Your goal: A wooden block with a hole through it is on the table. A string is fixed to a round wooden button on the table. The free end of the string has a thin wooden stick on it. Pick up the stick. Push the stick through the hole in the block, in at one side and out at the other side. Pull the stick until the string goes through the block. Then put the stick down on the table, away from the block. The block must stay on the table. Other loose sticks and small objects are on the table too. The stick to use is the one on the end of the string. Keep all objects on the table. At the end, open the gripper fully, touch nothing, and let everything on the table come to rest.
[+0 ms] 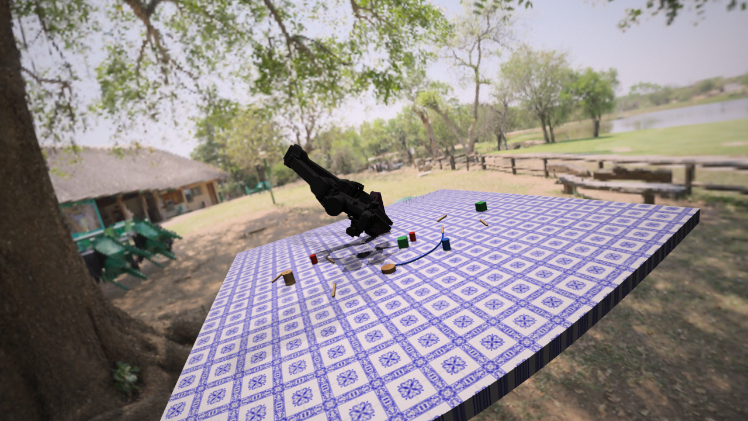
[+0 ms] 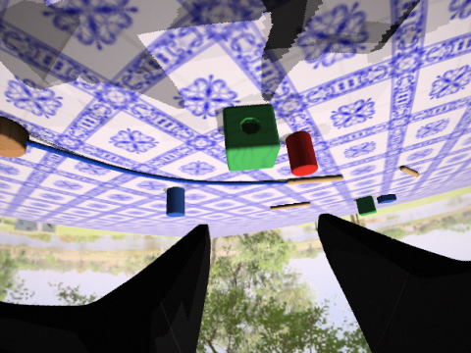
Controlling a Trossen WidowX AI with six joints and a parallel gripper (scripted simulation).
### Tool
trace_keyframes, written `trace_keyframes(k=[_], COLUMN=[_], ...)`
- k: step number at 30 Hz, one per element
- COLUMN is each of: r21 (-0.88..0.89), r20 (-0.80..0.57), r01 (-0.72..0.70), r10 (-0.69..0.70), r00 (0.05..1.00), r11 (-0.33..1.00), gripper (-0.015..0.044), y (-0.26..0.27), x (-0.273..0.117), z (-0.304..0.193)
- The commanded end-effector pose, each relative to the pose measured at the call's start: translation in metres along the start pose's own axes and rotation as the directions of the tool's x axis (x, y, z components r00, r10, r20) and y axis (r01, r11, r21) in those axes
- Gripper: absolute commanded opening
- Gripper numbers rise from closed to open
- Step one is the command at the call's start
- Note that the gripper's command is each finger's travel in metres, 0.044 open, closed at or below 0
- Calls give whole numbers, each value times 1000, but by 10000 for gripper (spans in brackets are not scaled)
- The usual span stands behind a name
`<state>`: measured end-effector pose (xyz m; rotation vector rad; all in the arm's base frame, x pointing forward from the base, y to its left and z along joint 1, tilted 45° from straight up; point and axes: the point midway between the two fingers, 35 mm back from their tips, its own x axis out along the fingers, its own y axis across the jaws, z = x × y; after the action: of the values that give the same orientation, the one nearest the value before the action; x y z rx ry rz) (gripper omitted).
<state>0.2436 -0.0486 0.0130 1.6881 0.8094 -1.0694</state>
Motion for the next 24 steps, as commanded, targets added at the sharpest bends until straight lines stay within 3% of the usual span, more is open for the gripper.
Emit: trace_keyframes(k=[1,3,7,9,14,17,20,22,24], r21=[3,-73,-482,-662,-917,-903,-762,-611,-487], r20=[4,16,118,175,325,417,506,563,605], r01=[0,16,140,213,357,379,332,264,206], r10=[0,-15,-94,-129,-186,-197,-190,-175,-157], r00=[1000,1000,989,976,927,887,841,808,780], r11=[1000,997,865,718,177,-202,-556,-746,-849], gripper=[242,295,400,440,440,440,440,440,440], y=[0,-1,-5,-6,-9,-10,-10,-9,-8], x=[-1,2,11,15,24,28,32,34,36], z=[0,0,-1,-1,-3,-5,-8,-11,-13])
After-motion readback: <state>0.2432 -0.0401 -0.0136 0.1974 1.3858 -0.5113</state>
